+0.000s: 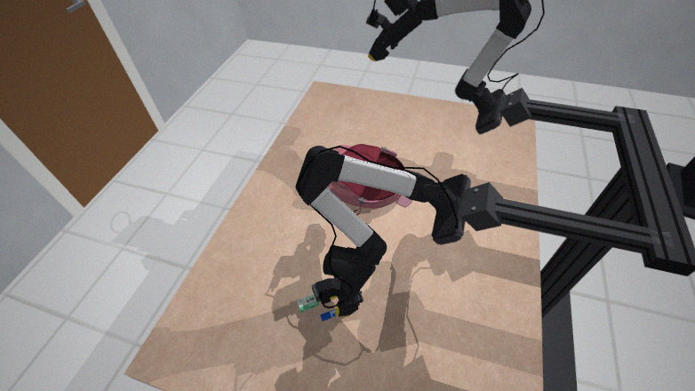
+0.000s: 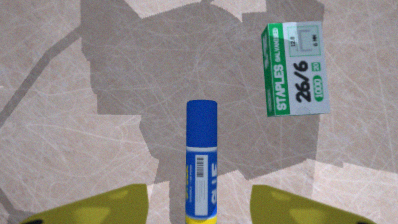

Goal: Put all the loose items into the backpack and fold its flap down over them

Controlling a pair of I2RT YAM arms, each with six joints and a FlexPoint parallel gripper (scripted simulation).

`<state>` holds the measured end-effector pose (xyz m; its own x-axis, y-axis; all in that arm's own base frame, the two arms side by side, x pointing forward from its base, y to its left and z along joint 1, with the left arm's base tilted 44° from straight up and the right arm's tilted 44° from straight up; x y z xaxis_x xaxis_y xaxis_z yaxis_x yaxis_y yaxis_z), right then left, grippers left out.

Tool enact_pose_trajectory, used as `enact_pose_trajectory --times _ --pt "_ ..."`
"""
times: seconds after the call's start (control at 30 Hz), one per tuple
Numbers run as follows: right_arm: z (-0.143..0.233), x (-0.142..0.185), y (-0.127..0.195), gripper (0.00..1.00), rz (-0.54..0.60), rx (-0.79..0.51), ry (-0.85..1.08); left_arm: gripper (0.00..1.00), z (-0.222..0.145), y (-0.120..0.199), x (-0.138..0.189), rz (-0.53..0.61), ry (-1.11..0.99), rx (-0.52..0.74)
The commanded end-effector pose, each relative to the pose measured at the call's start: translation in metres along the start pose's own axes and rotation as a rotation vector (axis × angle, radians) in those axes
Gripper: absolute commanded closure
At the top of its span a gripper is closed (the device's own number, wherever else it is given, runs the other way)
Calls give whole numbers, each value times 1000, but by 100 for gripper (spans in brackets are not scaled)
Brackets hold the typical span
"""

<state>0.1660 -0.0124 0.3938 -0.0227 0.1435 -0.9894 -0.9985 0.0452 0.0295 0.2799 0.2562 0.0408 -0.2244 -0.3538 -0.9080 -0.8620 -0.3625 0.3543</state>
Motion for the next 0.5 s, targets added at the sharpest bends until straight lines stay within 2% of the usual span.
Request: enact_pose_trajectory --times 0.0,0.47 --pt "1 -4 3 10 -17 -5 2 53 0 2 -6 -18 4 1" --pt "1 -4 3 10 -17 -5 2 53 -8 -40 17 -15 8 4"
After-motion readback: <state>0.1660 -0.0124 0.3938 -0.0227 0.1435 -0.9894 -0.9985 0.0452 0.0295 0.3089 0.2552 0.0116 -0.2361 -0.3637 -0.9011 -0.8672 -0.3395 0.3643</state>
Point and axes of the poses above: on each arm, the point where the finger pads meet when closed, its own y axis back along the fingers, its own z axis across the jaws, x = y × z, the point moved 5 cm from there along y, back along the fingers, and after that the axes turned 12 degrees about -y, right-handed, at the moved point
